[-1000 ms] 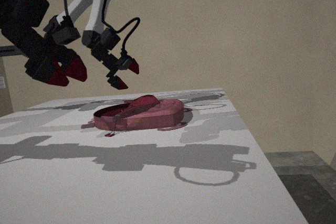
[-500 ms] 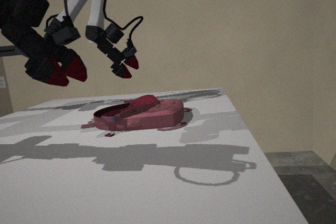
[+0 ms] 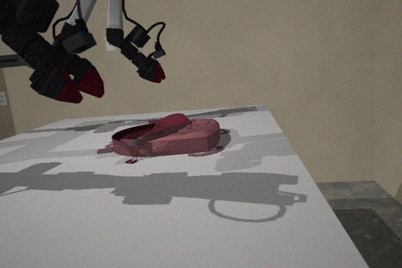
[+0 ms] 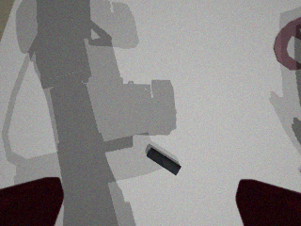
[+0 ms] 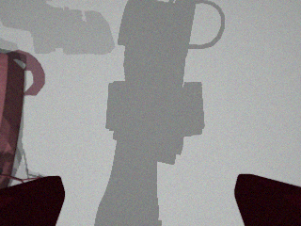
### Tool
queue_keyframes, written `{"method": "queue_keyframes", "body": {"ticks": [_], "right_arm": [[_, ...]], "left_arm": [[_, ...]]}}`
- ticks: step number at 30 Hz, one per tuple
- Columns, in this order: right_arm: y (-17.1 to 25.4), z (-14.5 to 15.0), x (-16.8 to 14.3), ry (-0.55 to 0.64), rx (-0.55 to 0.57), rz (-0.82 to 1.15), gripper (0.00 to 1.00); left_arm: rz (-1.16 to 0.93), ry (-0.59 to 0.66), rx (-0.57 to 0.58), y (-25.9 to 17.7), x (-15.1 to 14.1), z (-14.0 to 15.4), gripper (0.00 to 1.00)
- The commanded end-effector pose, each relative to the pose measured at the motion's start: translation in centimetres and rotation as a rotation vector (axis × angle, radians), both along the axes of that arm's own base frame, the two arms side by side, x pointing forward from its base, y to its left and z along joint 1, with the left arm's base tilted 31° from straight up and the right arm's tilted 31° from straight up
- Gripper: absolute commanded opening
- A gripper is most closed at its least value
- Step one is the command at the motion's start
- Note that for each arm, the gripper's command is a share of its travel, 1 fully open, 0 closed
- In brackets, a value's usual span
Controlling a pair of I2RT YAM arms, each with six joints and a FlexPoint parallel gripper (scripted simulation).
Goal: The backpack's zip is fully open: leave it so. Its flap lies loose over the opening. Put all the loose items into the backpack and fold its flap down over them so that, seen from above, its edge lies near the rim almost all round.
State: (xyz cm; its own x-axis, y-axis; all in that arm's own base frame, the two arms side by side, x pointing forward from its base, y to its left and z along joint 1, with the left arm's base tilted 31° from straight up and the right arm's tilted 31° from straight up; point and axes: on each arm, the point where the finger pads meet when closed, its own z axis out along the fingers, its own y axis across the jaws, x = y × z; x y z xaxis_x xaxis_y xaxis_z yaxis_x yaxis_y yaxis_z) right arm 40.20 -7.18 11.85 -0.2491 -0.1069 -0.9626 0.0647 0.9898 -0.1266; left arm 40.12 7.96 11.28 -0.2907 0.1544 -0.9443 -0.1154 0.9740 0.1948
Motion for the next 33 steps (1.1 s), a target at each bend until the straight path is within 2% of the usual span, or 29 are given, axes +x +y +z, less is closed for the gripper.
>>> {"method": "queue_keyframes", "body": {"ticks": [1,4,5,14,16,26,28,33], "right_arm": [[0.0,0.3,0.1,-0.007,-0.005,0.006,0.90],[0.0,0.3,0.1,-0.007,-0.005,0.006,0.90],[0.0,0.3,0.1,-0.007,-0.005,0.006,0.90],[0.0,0.3,0.1,-0.007,-0.005,0.006,0.90],[0.0,0.3,0.1,-0.007,-0.005,0.006,0.90],[0.0,0.3,0.1,-0.007,-0.005,0.006,0.90],[0.0,0.3,0.1,-0.007,-0.005,0.006,0.90],[0.0,0.3,0.1,-0.007,-0.005,0.006,0.90]], "left_arm": [[-0.088,-0.003,-0.052,-2.1,0.2,0.1,0.90],[-0.084,-0.028,-0.046,-1.9,0.2,0.6,0.90],[-0.028,-0.026,-0.074,-1.7,1.1,-0.2,0.41],[0.376,-0.072,-0.332,-0.6,5.1,-4.4,0.41],[0.376,-0.072,-0.332,-0.6,5.1,-4.4,0.41],[0.804,-0.130,-0.594,0.6,9.3,-8.7,0.41],[0.804,-0.187,-0.619,1.7,9.4,-6.0,0.41],[0.804,-0.186,-0.618,2.0,9.2,-6.1,0.41]]}}
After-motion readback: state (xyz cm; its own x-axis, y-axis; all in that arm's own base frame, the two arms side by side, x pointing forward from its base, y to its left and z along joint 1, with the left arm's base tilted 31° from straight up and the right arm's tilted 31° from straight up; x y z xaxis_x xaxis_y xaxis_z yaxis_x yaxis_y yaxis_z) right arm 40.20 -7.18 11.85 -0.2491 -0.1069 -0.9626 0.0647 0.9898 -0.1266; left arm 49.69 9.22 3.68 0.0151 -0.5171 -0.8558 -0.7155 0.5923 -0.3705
